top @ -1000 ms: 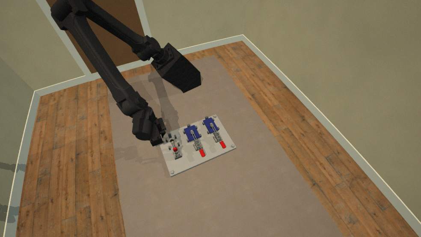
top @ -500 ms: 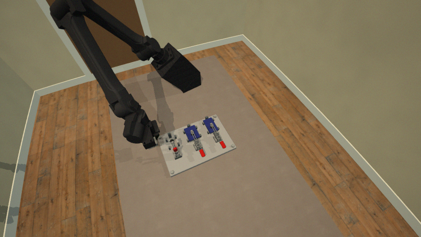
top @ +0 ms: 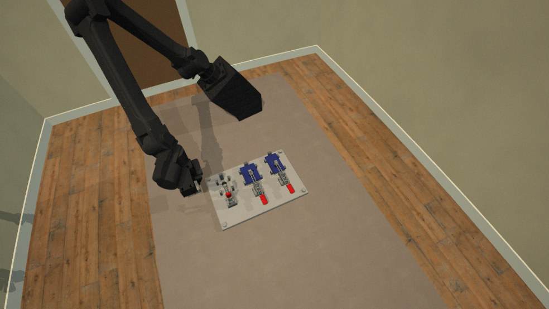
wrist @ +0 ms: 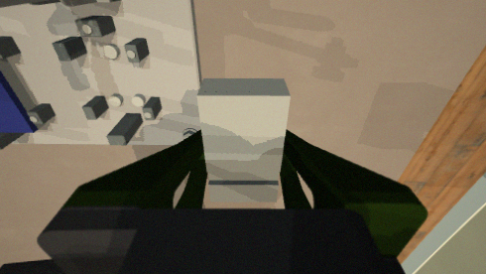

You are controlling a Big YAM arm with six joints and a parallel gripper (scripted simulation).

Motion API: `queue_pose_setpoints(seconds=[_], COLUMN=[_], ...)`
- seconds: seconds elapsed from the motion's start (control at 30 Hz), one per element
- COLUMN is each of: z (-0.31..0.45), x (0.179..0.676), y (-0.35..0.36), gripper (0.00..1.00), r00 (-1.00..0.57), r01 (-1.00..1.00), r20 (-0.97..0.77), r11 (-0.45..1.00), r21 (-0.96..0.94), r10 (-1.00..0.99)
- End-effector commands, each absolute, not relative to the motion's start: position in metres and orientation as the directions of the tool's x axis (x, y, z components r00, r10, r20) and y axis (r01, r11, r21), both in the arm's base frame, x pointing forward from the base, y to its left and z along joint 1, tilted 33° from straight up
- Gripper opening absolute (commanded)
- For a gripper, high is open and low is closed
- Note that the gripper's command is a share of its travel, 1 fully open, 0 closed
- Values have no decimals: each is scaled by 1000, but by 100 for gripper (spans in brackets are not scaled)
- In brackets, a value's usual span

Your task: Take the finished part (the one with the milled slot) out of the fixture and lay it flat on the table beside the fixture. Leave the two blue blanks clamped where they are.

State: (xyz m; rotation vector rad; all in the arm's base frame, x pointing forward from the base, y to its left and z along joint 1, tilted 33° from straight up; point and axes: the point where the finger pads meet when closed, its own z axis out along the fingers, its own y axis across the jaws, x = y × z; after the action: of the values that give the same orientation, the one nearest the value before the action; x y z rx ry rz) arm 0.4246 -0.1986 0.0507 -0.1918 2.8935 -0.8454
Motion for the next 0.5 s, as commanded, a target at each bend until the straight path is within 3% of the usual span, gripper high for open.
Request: queue_pose_setpoints(seconds=[0.0, 0.47], z=[78, 79], x=[435, 434], y=[-212, -214], gripper=[0, 0], r00=[-982, -982], r01=[-62, -58], r20=[-117, -118], r11=[830, 830], r21=[-555, -555], r10=[-151, -147])
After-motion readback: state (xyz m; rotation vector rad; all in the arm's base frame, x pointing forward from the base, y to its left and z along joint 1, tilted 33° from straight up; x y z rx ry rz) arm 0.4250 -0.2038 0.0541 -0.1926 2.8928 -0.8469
